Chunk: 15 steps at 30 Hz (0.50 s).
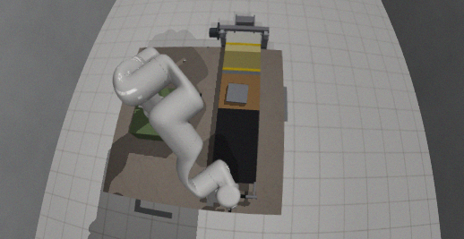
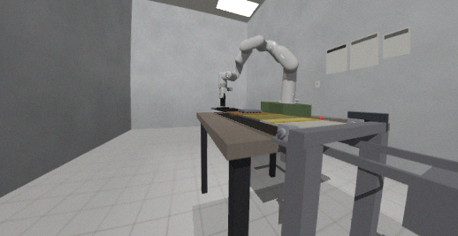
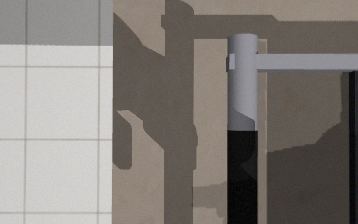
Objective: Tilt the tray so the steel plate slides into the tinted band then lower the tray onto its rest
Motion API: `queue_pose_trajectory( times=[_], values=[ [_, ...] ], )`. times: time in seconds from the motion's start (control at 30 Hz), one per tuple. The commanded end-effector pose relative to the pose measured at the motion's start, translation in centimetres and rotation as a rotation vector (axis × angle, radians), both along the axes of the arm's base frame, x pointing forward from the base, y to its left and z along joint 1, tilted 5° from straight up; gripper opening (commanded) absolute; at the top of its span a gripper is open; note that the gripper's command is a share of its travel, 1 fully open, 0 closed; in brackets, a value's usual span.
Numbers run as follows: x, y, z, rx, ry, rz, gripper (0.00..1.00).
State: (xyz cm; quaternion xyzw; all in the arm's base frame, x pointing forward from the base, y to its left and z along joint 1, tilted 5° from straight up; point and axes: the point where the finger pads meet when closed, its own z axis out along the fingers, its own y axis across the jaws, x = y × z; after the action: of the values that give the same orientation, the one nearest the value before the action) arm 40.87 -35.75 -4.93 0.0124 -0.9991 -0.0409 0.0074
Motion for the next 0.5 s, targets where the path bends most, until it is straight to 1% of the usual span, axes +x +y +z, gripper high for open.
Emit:
queue_pose_trajectory(
  times=[0.0, 0.23, 0.47],
  values=[
    [0.1, -0.1, 0.2, -0.003, -0.003, 0.0, 0.41],
    [0.1, -0.1, 0.0, -0.003, -0.003, 0.0, 0.41],
    [0.1, 0.0, -0.9, -0.003, -0.003, 0.0, 0.41]
  ],
)
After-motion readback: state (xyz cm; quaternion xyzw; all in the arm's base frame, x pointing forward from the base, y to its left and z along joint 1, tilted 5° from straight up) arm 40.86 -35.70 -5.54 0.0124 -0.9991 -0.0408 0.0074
